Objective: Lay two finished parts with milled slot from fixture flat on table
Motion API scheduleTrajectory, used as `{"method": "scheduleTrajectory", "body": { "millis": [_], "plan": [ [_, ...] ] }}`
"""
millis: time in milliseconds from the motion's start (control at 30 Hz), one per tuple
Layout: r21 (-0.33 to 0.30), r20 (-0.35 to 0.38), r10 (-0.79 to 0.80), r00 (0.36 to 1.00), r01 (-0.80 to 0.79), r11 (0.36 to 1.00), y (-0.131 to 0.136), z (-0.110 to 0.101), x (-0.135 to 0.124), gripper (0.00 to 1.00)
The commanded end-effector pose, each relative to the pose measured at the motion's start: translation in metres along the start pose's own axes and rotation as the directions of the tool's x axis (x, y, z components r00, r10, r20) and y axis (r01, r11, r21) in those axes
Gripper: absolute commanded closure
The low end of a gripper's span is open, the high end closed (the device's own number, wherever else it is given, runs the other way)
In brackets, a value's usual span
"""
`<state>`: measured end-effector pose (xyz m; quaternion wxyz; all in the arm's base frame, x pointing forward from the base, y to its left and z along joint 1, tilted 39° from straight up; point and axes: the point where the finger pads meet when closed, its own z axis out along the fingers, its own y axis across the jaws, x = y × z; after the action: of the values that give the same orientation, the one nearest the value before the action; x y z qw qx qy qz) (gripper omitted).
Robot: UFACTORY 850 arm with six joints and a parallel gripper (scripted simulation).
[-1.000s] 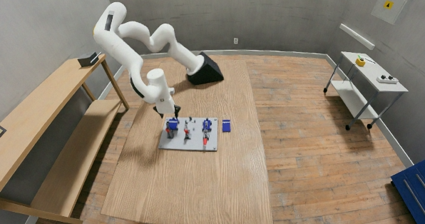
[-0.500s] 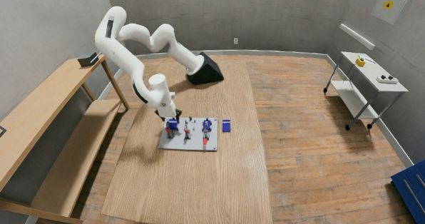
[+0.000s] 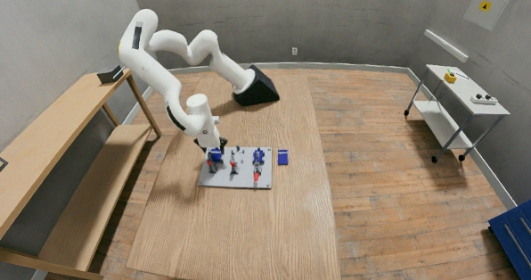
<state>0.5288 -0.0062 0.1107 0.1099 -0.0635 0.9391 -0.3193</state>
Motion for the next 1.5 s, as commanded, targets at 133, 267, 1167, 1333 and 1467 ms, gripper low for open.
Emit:
{"method": "scheduleTrajectory", "body": {
  "millis": [133, 267, 1167, 1333, 1467],
  "plan": [
    [0.000, 0.001, 0.000, 1.000, 0.000, 1.000, 0.000, 0.000, -0.001, 0.00],
    [0.000, 0.001, 0.000, 1.000, 0.000, 1.000, 0.000, 0.000, -0.001, 0.00],
    [0.000, 0.001, 0.000, 1.000, 0.000, 1.000, 0.000, 0.023, -0.001, 0.00],
    [0.000, 0.001, 0.000, 1.000, 0.000, 1.000, 0.000, 0.028, -0.001, 0.00],
    [0.000, 0.001, 0.000, 1.000, 0.000, 1.000, 0.000, 0.030, -0.001, 0.00]
  ]
}}
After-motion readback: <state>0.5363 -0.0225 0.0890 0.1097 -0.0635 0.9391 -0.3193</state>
